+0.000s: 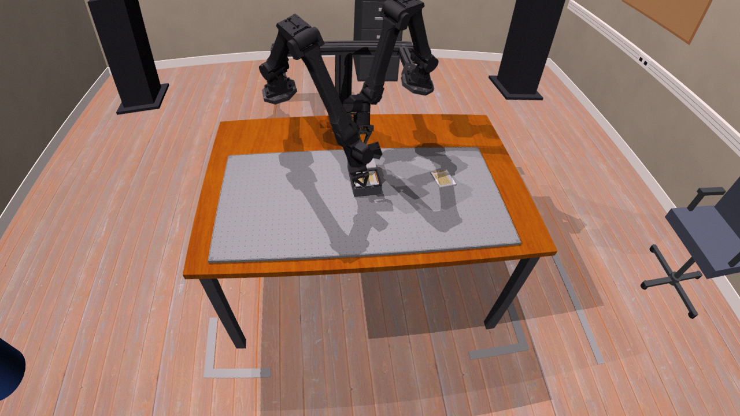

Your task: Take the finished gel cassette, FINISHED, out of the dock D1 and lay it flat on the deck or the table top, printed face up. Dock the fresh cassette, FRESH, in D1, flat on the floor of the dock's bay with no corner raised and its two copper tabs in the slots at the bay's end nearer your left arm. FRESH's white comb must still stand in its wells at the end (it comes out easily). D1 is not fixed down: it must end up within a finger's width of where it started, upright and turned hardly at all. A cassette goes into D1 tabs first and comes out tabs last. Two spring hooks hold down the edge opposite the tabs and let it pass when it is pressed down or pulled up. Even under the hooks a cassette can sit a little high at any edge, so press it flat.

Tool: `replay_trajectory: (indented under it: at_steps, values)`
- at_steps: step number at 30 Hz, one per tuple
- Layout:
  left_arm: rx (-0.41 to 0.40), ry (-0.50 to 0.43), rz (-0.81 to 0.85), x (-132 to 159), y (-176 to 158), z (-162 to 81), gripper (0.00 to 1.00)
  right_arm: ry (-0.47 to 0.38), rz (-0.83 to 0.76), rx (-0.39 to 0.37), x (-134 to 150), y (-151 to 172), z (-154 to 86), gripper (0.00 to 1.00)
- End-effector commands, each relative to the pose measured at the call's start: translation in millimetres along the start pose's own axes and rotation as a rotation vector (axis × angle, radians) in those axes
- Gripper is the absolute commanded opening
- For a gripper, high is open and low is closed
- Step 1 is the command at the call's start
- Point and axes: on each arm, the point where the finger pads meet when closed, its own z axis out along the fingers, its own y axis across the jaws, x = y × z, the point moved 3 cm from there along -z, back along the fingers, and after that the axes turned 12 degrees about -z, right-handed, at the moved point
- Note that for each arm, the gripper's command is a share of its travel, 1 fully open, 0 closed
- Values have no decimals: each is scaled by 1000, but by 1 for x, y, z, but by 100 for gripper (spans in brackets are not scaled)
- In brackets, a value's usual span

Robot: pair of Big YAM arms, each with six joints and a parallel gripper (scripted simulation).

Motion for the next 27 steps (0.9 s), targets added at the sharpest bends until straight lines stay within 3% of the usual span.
replay_trajectory:
  at_steps: [1,27]
  values:
    - [-3,-20,-10,-8,1,-14,0,-8,-2,11,-3,-4,-2,0]
    - [-3,-20,-10,-11,9,-31,0,-8,-2,11,-3,-4,-2,0]
